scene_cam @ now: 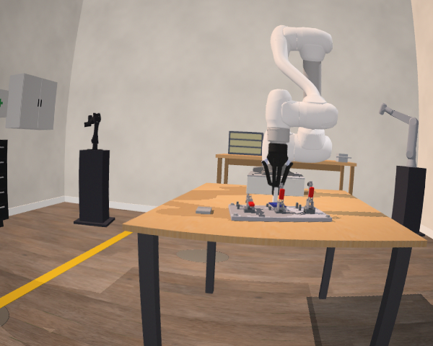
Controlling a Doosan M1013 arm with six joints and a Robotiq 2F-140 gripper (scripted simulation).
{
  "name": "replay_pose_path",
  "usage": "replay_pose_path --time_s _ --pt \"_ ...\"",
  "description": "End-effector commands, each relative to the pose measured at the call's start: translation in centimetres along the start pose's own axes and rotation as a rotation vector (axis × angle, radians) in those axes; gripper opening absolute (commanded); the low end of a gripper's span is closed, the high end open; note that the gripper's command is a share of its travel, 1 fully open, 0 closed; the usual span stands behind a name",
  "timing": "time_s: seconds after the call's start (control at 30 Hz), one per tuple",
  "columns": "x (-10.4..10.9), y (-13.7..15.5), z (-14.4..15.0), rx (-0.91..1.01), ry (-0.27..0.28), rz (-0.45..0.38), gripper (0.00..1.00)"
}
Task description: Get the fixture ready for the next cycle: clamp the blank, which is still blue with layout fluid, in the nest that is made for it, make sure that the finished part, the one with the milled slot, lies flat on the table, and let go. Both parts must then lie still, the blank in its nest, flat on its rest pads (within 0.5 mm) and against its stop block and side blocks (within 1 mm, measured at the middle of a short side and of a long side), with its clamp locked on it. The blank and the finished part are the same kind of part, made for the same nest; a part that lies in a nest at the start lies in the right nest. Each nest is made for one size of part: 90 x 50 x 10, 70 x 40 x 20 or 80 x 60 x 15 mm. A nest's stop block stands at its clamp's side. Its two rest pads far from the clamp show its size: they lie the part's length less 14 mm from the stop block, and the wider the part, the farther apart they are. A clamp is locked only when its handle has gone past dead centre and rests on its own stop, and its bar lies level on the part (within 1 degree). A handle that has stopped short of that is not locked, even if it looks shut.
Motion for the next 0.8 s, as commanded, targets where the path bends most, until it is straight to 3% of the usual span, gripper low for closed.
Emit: replay_pose_path --time_s 0.0,0.43,0.77 --pt "0.0 -0.1 0.0 0.0 0.0 0.0 0.0" --pt "0.0 0.0 0.0 0.0 0.0 0.0 0.0" --pt "0.0 1.8 0.3 0.0 0.0 0.0 0.0"
Point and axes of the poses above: the point where the finger pads meet when closed, its own x axis back along the fingers, its own z axis across the jaws, y = z × x, the point moved 10 cm from there along x, back along the fingers, and after that the axes turned 9 degrees about -x, right-handed, at the moved point
